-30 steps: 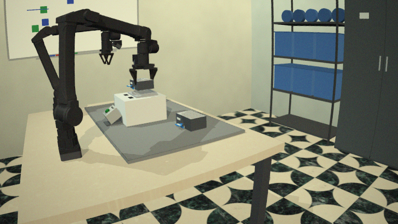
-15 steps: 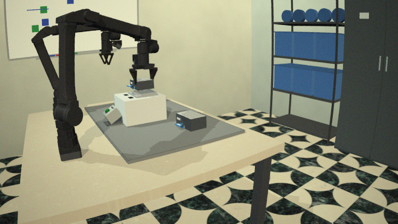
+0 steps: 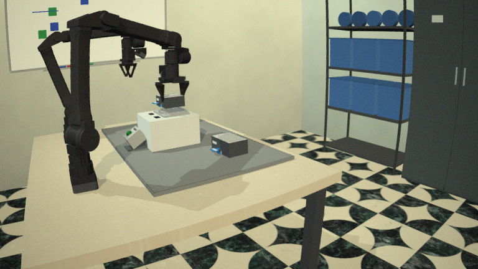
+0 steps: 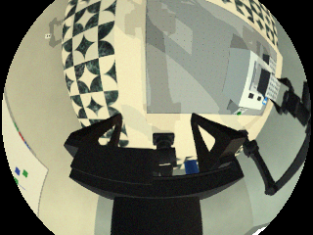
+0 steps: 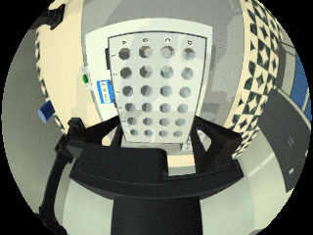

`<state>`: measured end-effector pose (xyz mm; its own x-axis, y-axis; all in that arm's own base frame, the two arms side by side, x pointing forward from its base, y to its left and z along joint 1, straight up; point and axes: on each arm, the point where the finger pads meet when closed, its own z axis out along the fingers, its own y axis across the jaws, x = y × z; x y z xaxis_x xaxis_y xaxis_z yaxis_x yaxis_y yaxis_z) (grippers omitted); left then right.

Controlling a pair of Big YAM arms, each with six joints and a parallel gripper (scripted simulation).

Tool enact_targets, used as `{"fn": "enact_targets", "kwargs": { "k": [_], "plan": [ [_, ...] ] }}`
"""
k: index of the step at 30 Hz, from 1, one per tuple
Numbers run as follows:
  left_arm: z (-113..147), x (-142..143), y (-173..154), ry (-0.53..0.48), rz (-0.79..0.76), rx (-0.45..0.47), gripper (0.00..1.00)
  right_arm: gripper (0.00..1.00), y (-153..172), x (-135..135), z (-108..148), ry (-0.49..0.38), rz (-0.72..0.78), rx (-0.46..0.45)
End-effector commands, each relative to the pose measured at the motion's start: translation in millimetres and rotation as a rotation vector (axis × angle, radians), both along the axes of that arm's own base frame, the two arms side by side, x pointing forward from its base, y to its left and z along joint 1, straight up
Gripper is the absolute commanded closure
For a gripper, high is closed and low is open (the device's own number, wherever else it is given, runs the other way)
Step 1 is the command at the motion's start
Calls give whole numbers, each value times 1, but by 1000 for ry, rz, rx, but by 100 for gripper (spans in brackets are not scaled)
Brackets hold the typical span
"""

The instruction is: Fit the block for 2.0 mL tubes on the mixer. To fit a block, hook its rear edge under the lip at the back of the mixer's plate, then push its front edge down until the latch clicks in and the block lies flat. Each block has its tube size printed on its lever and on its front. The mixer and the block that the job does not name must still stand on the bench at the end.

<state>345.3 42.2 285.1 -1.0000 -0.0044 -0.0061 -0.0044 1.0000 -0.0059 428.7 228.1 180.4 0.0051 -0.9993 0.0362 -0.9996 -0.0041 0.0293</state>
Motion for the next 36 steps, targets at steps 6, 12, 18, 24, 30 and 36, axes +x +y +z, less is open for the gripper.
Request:
{"fn": "enact_targets", "kwargs": {
  "k": [6,12,18,24,30,36],
  "plan": [
    [2,3,-2,-6,-6,1,0,100,14,22,78,-147,0,89],
    [-4,0,-3,11,-6,-1,0,100,14,22,78,-147,0,89],
    [-6,-1,-3,16,-7,-1,0,100,15,22,78,-147,0,89],
    [2,4,-2,-5,-7,1,0,100,15,22,78,-147,0,89],
    [8,7,-2,-20,-7,3,0,100,15,22,77,-147,0,89],
    [15,11,-1,-37,-7,5,0,100,16,22,77,-147,1,89]
  ]
}}
